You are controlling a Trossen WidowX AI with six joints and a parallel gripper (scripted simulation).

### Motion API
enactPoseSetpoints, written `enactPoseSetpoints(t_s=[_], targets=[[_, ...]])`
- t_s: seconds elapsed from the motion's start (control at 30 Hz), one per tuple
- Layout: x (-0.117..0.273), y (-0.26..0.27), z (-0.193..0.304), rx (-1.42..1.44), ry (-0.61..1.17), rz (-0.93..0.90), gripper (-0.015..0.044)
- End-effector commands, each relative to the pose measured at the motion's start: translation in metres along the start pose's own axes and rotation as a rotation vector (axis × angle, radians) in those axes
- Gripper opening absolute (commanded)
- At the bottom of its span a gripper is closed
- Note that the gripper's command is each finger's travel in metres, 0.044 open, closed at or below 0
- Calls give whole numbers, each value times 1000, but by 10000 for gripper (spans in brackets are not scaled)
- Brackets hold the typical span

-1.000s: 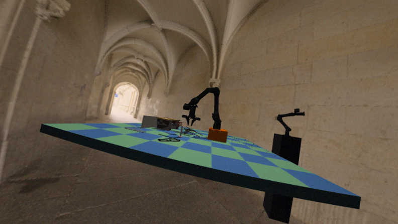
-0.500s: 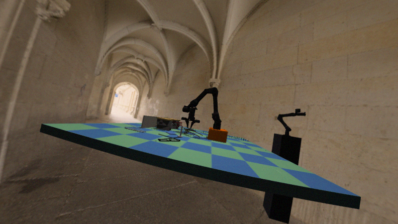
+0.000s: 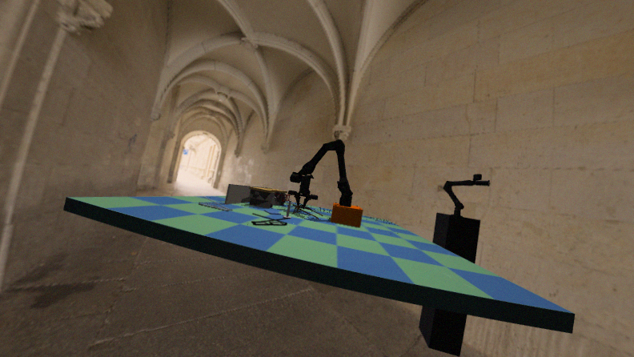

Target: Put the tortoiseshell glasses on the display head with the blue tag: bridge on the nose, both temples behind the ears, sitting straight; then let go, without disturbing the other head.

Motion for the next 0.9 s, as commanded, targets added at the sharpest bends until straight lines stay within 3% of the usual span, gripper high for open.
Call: enactPoseSetpoints(t_s=[0.0, 0.1, 0.13, 0.7, 0.87], targets=[[-6, -3, 0, -5, 3, 8, 140], [-7, -3, 0, -5, 3, 8, 140], [-5, -1, 0, 0, 0, 3, 114], [-5, -1, 0, 0, 0, 3, 0], [-4, -1, 0, 0, 0, 3, 0]])
Point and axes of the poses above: the point midway between the two fingers, 35 mm back from their tips, its own x axis back along the fingers, its own y axis across the jaws, z = x × y, the point moved 2 cm from there along x, back along the fingers, and after that the axes turned 12 degrees about -x, right-handed, at the moved point
